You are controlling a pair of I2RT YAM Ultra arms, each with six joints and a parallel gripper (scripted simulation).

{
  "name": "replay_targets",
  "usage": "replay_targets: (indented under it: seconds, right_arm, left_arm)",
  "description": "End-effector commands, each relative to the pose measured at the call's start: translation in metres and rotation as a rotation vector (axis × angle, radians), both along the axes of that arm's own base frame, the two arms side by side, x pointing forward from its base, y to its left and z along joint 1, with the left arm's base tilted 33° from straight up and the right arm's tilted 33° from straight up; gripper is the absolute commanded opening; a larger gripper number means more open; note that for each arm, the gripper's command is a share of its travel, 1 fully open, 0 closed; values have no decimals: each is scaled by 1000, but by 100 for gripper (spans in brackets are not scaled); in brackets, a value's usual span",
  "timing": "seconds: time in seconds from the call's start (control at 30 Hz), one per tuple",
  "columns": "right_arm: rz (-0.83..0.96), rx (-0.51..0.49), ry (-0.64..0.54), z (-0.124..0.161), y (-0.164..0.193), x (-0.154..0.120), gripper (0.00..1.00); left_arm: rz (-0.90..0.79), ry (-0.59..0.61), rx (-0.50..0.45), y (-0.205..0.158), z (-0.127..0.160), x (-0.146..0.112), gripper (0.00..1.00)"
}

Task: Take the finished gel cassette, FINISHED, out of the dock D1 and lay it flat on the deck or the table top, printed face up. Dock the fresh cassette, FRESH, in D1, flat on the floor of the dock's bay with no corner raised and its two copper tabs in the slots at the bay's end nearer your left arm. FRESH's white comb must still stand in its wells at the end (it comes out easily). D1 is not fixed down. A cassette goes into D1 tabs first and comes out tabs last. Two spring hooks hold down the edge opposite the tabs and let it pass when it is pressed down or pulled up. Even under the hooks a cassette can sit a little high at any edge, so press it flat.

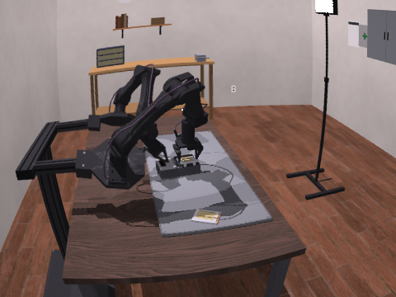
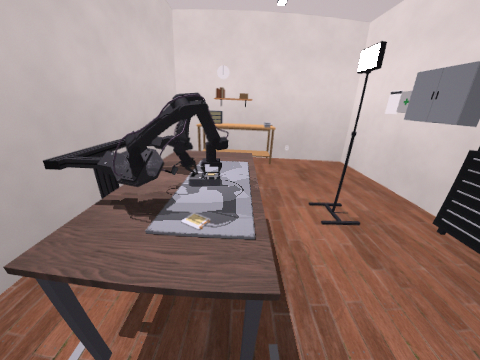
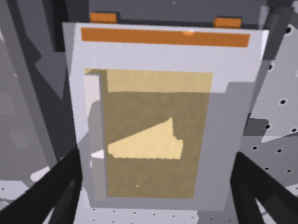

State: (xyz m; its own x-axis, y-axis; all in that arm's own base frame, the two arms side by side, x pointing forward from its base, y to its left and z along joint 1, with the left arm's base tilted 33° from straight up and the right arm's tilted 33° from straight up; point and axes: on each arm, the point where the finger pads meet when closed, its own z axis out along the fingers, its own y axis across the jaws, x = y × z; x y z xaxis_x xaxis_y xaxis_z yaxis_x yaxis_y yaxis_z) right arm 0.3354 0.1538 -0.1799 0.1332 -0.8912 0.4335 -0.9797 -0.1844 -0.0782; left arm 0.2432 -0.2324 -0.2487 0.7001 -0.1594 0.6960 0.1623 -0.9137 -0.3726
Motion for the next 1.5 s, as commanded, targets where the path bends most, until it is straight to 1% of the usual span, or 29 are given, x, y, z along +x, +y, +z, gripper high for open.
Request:
replay_targets:
  seconds: [0.0,1.47]
  right_arm:
    - [20,12,23,-8,12,-9,0]
    - [20,12,23,-12,18,-9,0]
  left_arm:
    - [40,170,120,55,-40,-33,0]
    - [40,170,120,55,-40,-33,0]
